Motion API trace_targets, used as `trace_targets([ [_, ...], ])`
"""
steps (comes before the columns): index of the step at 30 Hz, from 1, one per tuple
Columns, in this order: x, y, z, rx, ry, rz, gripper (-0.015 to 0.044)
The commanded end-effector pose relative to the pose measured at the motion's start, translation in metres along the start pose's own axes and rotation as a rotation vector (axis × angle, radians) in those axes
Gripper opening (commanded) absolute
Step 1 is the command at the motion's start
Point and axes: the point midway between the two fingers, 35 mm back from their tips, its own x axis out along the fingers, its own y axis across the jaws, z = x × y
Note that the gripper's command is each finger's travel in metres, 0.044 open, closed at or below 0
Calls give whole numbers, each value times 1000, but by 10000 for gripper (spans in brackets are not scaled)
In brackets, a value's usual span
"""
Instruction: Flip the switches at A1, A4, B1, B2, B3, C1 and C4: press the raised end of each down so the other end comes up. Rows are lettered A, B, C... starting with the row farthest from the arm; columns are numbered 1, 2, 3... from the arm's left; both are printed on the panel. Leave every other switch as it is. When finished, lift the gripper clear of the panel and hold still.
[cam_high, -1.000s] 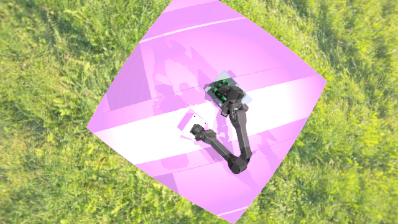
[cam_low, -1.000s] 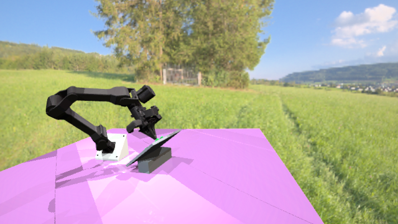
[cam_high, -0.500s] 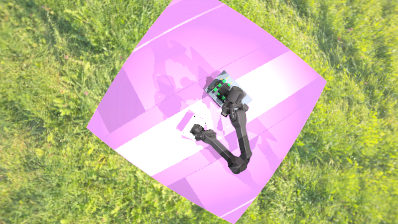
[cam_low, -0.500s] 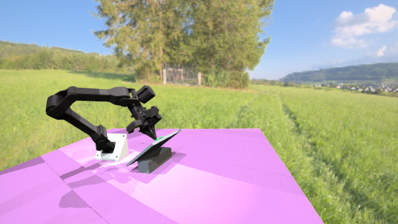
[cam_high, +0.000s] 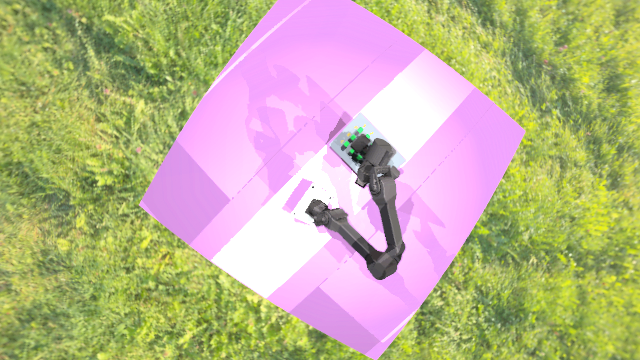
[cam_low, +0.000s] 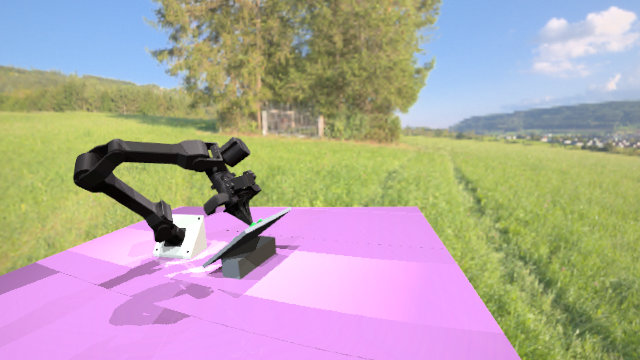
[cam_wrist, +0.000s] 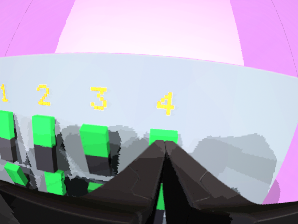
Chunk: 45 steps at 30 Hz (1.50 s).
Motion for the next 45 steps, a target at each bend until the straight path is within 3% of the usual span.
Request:
trace_targets([
  [1,0,0,0,0,0,4,0],
  [18,1,0,0,0,1,0,0],
  [24,-55,2,-3,-2,-18,7,0],
  [29,-62,3,-4,-2,-23,6,0],
  [38,-62,98,-39,1,-22,11,0],
  [45,-44,106,-42,2,-10,11,0],
])
